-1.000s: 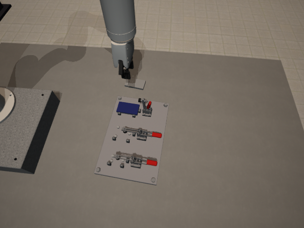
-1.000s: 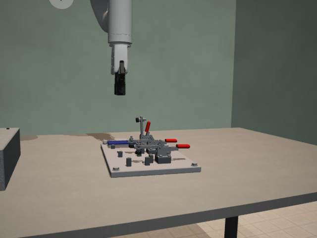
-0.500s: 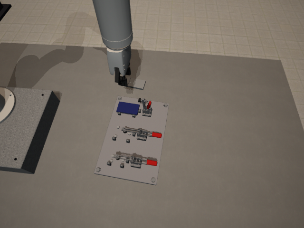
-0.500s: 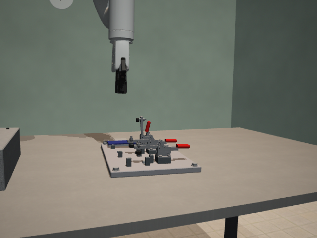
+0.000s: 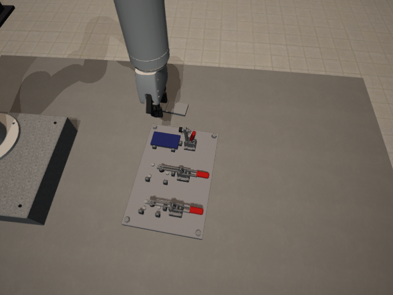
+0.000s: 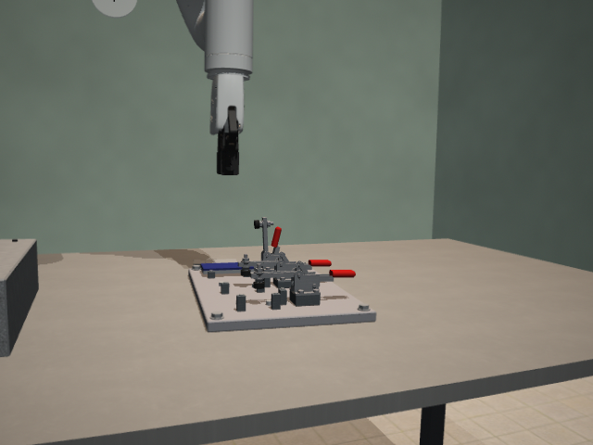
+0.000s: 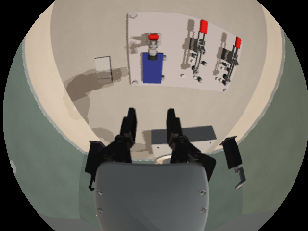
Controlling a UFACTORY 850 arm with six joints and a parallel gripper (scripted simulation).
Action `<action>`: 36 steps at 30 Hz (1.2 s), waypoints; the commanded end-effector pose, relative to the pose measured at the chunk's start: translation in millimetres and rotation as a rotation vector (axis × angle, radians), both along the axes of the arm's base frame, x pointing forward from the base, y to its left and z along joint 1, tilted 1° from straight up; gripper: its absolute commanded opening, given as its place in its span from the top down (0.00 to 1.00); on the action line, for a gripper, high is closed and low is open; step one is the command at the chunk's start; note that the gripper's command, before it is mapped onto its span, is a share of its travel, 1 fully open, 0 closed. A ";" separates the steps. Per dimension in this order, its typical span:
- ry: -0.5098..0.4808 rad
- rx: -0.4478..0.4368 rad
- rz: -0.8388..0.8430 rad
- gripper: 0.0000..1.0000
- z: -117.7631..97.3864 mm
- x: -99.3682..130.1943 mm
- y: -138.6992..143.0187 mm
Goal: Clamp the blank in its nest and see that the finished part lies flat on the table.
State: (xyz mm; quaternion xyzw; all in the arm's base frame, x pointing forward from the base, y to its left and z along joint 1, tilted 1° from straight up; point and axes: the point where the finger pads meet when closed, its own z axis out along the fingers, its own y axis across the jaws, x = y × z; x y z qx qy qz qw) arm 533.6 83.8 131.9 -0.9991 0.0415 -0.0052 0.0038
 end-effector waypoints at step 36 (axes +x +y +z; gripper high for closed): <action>-0.002 0.000 0.000 0.53 -58.2 80.4 -5.9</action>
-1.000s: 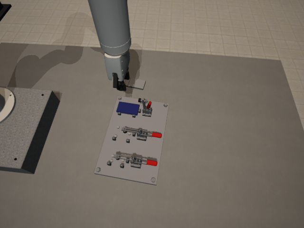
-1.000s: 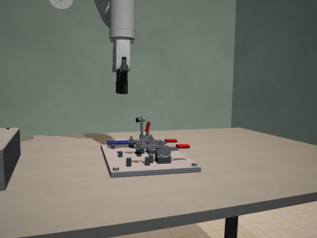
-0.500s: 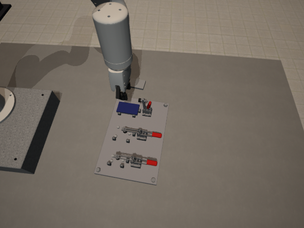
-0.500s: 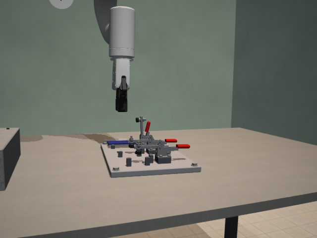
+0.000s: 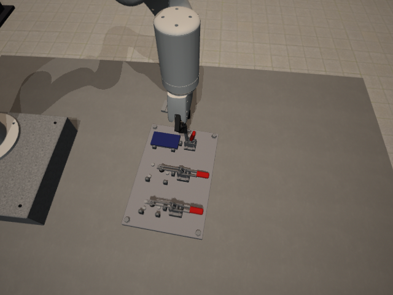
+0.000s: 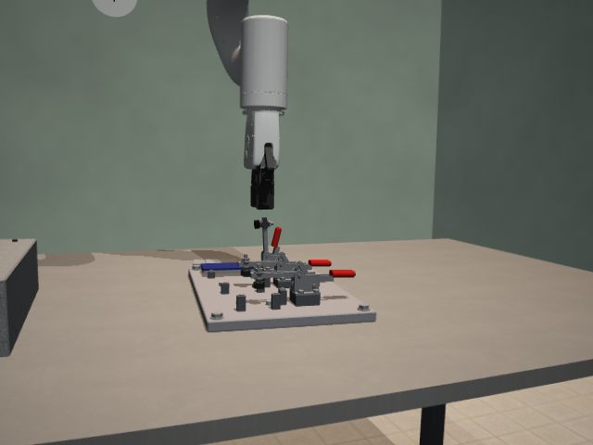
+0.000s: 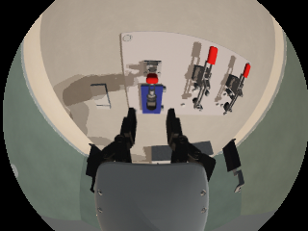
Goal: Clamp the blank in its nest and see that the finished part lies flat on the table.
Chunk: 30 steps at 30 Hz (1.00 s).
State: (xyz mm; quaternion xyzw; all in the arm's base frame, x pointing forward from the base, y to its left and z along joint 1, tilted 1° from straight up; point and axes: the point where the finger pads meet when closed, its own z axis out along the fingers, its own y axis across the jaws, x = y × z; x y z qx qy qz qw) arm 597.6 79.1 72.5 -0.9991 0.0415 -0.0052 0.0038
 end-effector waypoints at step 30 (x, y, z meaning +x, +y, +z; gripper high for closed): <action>-0.002 0.000 0.000 0.53 -43.9 27.8 -1.9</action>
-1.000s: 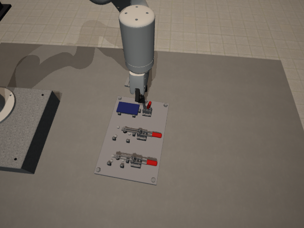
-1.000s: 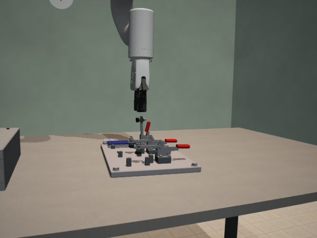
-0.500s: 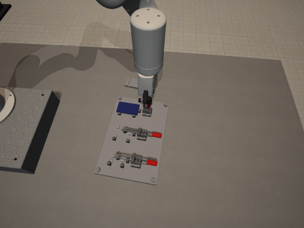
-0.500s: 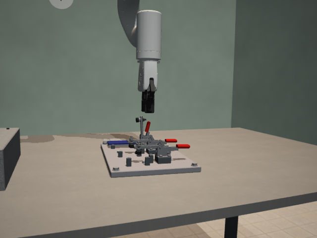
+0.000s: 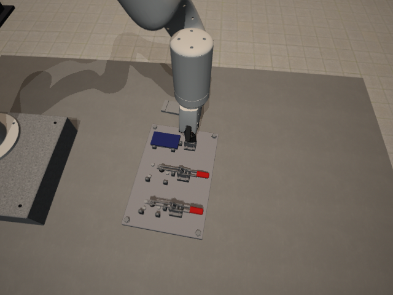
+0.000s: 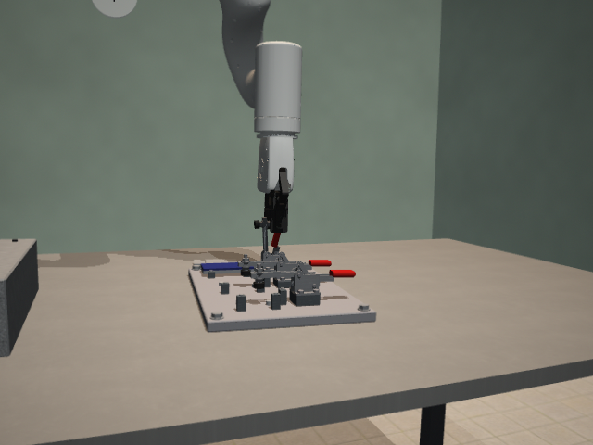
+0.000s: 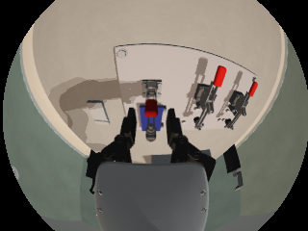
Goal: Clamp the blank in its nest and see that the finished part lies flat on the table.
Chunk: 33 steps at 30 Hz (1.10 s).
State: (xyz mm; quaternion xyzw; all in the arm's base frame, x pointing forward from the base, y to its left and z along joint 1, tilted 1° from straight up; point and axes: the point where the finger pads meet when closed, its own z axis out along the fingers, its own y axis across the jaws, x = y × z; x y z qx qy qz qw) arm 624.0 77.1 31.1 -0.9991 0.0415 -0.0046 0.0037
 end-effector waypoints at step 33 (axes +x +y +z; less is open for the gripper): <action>-0.003 0.000 0.000 1.00 -29.8 2.9 0.6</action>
